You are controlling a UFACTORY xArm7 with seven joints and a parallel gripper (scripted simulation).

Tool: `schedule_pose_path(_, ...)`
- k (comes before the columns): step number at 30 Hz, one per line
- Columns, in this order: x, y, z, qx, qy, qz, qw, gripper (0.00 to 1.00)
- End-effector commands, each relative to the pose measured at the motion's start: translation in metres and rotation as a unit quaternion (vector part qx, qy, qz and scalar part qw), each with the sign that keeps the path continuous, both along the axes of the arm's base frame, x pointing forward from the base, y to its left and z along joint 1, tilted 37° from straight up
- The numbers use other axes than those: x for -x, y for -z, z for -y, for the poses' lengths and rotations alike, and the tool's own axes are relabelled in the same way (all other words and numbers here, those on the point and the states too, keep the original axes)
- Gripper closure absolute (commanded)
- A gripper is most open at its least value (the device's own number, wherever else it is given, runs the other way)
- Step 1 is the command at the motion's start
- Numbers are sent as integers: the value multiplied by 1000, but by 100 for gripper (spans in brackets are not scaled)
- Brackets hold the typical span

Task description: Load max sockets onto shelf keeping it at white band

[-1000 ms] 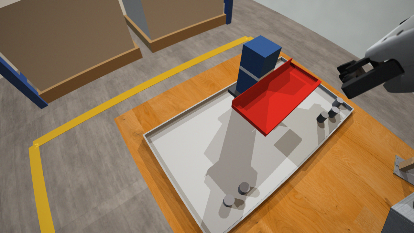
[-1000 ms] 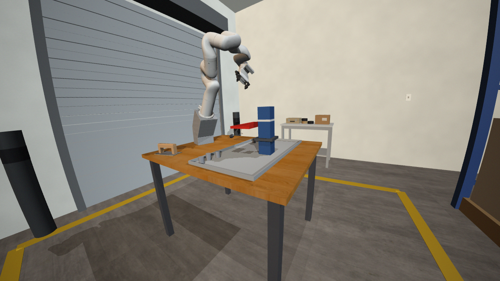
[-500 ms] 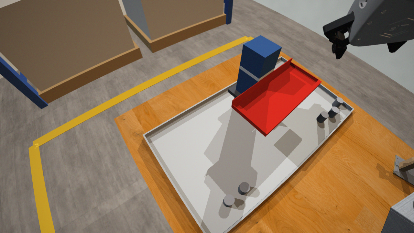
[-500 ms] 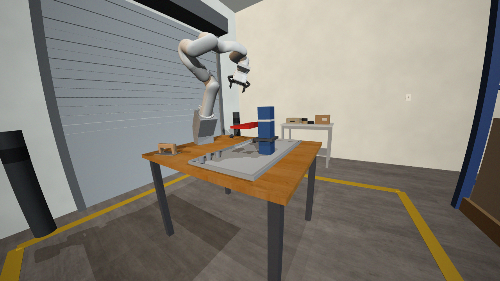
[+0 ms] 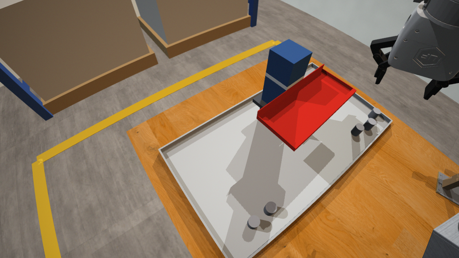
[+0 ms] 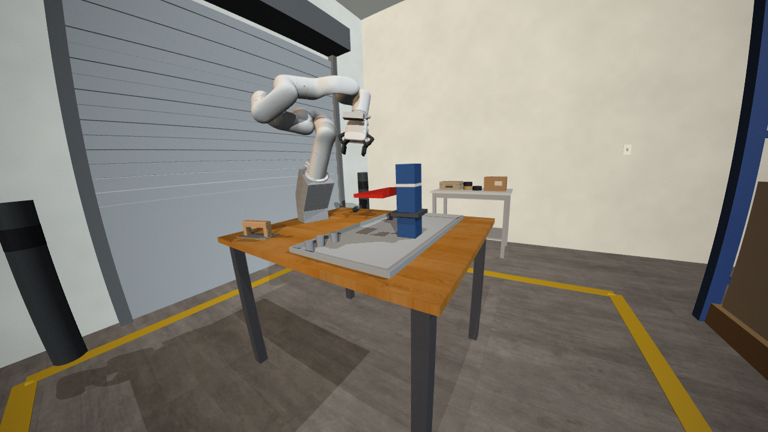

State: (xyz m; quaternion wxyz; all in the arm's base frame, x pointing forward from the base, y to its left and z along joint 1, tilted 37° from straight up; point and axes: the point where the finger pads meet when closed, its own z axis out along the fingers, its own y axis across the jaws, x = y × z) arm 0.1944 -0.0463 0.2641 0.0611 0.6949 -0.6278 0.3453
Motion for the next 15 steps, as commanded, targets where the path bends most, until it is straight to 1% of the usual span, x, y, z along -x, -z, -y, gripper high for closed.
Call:
schedule_pose_path(1, -3, 11, 7, -41, 6, 28, 999, 0)
schedule_pose_path(4, -6, 29, 4, -99, 22, 59, 993, 0)
schedule_pose_path(7, -9, 40, -2, -138, 31, 80, 987, 0)
schedule_pose_path(11, -12, 46, -7, -163, 36, 95, 981, 0)
schedule_pose_path(15, -13, 47, -8, -167, 37, 97, 981, 0)
